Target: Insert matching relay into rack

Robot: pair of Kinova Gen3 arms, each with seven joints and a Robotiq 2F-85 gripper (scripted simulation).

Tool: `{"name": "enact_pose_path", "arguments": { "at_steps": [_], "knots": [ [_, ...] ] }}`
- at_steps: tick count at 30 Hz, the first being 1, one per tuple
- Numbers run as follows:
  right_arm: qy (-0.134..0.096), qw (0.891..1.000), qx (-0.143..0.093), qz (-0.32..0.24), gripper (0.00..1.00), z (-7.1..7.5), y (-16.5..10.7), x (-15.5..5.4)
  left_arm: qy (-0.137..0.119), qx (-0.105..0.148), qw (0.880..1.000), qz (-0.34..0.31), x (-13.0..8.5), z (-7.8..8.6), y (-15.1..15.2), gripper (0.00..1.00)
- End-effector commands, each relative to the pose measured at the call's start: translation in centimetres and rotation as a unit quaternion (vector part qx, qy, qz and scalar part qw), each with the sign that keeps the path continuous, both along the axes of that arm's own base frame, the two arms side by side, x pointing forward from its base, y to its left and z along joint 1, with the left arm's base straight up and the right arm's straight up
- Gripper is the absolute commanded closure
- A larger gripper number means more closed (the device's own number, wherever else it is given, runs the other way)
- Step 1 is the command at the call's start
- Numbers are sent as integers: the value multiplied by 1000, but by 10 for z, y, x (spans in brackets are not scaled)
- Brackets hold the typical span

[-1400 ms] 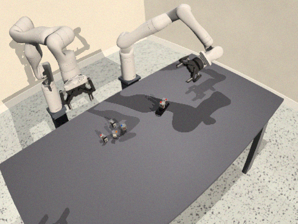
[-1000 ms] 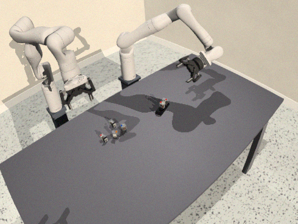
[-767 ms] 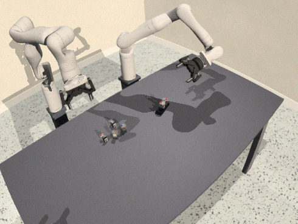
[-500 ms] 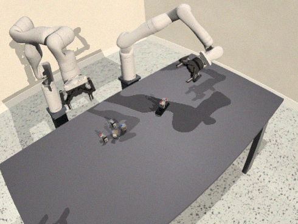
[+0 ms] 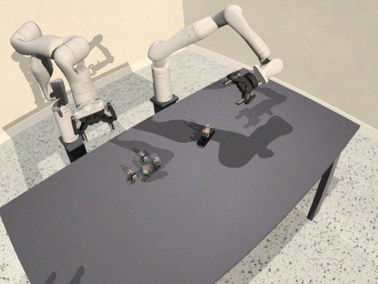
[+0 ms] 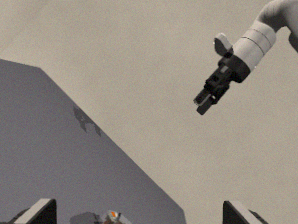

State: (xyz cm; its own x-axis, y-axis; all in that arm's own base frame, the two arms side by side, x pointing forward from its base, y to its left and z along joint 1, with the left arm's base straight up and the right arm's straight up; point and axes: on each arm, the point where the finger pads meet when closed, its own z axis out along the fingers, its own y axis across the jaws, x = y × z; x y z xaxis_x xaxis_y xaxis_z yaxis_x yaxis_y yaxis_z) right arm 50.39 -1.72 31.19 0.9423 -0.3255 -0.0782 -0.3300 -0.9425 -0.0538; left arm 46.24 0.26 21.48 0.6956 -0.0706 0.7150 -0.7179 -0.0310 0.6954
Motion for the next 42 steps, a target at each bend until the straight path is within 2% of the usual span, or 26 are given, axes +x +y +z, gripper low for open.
{"name": "enact_pose_path", "arguments": {
  "at_steps": [1,7,9,14,19,24,26,31,41,42],
  "knots": [
    [-2,1000,-1,-31,2,-1,-11,0,-1,0,1000,0,0,1,0,2],
    [1,995,-5,-99,2,-6,-34,-3,-1,0,1000,0,0,1,0,2],
    [1,995,-5,-99,2,-6,-34,-3,-1,0,1000,0,0,1,0,2],
    [5,985,-9,-172,2,-11,-59,-7,-1,0,1000,0,0,1,0,2],
    [10,966,-14,-259,2,-17,-88,-14,-1,0,1000,0,0,1,0,2],
    [16,933,-19,-358,2,-24,-122,-25,-1,0,1000,0,0,1,0,2],
    [16,933,-19,-358,2,-24,-122,-25,-1,0,1000,0,0,1,0,2],
    [22,884,-24,-465,2,-31,-160,-40,-1,0,1000,0,0,1,0,2],
    [32,755,-31,-654,2,-45,-228,-78,-1,0,1000,0,0,1,0,2],
    [32,755,-31,-654,2,-45,-228,-78,-1,0,1000,0,0,1,0,2]
  ]
}}
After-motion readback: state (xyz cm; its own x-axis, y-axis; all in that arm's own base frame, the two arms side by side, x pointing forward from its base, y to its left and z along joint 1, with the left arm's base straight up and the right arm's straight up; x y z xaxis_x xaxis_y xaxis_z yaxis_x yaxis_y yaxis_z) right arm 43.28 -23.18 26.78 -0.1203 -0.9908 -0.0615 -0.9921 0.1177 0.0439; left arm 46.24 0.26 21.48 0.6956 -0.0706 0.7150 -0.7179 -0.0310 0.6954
